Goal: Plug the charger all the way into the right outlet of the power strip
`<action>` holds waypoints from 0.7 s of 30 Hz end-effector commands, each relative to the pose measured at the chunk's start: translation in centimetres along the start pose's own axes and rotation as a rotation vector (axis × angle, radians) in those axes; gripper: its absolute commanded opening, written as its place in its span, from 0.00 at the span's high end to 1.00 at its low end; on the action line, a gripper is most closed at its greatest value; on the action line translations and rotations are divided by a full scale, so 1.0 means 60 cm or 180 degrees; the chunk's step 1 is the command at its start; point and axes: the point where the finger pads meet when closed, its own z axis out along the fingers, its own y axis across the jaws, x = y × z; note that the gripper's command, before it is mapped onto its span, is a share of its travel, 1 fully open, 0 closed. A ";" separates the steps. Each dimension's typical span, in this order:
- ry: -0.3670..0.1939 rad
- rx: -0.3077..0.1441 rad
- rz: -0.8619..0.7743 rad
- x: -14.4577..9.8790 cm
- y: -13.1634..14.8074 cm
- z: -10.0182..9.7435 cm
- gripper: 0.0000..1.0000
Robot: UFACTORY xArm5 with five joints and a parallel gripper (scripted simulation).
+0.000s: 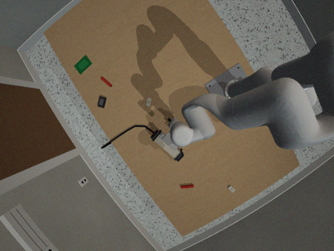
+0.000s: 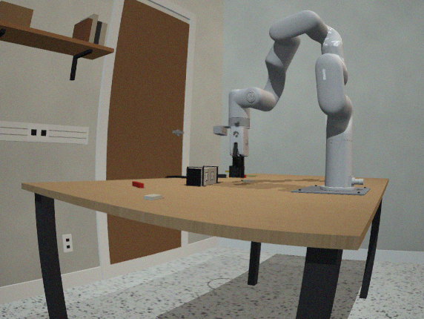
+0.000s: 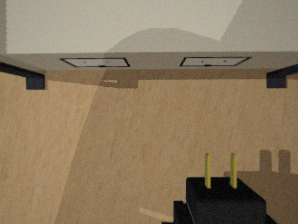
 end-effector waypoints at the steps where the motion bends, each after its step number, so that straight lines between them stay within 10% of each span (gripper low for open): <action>1: 0.0012 -0.0004 0.0000 0.003 0.001 0.005 1.00; 21: 0.0012 -0.0004 0.0000 0.003 0.000 0.027 1.00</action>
